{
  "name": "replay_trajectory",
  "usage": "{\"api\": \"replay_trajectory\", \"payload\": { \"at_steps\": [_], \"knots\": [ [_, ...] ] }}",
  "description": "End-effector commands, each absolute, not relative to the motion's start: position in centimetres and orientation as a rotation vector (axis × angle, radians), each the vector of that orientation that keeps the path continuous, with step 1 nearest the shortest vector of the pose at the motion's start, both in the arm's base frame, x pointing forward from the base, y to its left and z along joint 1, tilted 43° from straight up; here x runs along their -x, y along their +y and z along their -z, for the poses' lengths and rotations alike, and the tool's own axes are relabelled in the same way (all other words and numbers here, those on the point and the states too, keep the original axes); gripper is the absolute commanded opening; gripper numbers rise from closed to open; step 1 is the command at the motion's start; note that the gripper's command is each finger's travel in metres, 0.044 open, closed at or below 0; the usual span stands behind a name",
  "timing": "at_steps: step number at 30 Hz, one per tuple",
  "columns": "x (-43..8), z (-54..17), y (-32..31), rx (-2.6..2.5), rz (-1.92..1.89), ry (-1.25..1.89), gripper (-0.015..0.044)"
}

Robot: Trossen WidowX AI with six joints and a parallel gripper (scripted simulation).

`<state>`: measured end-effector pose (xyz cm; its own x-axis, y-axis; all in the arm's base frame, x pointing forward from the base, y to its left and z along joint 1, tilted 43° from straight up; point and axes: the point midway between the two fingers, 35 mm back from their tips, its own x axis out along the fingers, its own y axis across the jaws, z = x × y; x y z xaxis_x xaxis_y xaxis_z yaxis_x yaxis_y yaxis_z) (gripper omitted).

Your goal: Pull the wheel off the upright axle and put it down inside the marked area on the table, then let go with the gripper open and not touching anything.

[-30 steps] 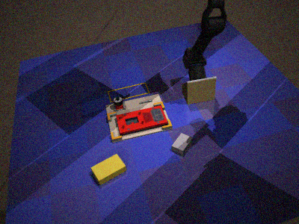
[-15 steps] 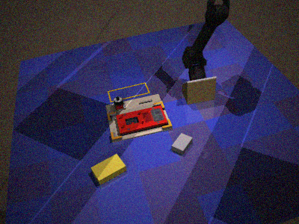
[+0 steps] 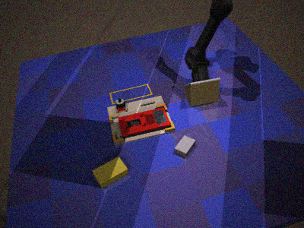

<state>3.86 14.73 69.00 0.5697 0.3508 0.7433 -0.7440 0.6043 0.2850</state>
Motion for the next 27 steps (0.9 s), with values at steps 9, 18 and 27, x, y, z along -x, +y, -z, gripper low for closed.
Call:
{"api": "replay_trajectory", "payload": {
  "at_steps": [9,18,27],
  "knots": [
    [-9.1,-70.3,1.0,-1.088,-0.606,-0.763,0.0300],
    [-13.6,-68.7,-4.4,-1.287,-0.547,-0.725,0.0300],
    [-20.9,-64.7,-11.0,-1.569,-0.371,-0.675,0.0300]
  ]
}}
